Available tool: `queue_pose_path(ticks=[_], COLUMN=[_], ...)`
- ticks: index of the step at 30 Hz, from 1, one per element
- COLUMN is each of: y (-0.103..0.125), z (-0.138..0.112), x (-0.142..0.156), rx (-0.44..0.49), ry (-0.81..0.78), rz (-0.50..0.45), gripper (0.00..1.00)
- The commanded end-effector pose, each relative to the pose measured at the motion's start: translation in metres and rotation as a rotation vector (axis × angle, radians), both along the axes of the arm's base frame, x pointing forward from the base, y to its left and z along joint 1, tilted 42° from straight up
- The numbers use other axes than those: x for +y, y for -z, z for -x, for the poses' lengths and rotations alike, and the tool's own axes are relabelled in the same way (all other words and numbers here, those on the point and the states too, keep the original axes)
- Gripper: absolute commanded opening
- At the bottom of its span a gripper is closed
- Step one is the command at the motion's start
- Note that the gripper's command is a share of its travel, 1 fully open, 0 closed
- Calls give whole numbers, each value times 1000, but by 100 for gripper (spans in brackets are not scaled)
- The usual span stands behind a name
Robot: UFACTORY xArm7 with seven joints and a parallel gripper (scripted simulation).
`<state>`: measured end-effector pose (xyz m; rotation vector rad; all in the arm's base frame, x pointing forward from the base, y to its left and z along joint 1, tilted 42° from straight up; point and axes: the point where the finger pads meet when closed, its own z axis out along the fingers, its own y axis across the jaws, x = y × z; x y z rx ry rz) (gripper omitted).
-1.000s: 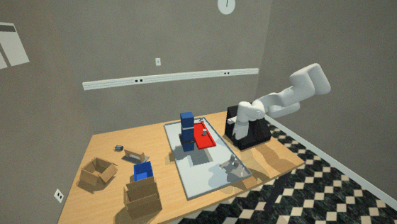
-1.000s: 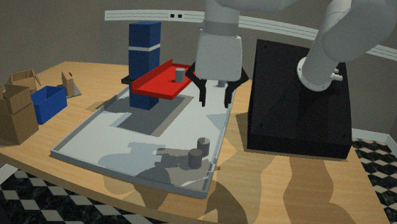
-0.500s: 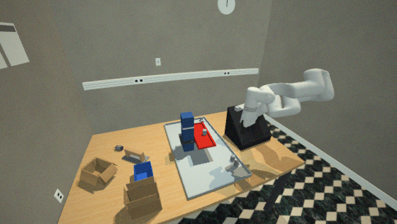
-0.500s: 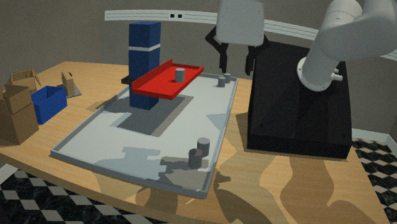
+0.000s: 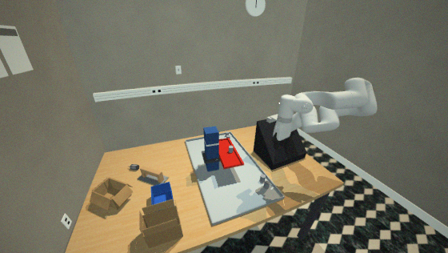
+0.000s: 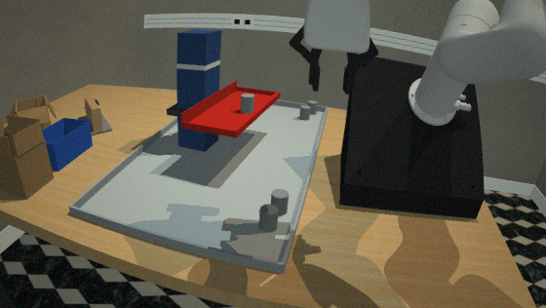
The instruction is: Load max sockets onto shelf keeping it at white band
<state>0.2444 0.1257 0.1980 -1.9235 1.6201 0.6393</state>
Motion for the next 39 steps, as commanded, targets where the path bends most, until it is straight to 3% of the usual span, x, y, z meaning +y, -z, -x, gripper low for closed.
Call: queue_pose_path(ticks=[1, 6, 12, 14, 28, 31, 33, 36, 39], y=[-1, -1, 1, 1, 17, 17, 24, 27, 36], z=[-1, -3, -10, -10, -36, -36, -43, -46, -52], x=[-1, -2, -8, -8, -38, -38, -47, -52, -63], rx=[-2, 23, 141, 141, 606, 606, 735, 803, 942], ry=[3, 31, 163, 163, 658, 658, 791, 860, 1003], rz=[0, -3, -17, -17, -54, -54, -60, -62, -65], gripper=[47, 47, 47, 47, 47, 47, 47, 47, 47])
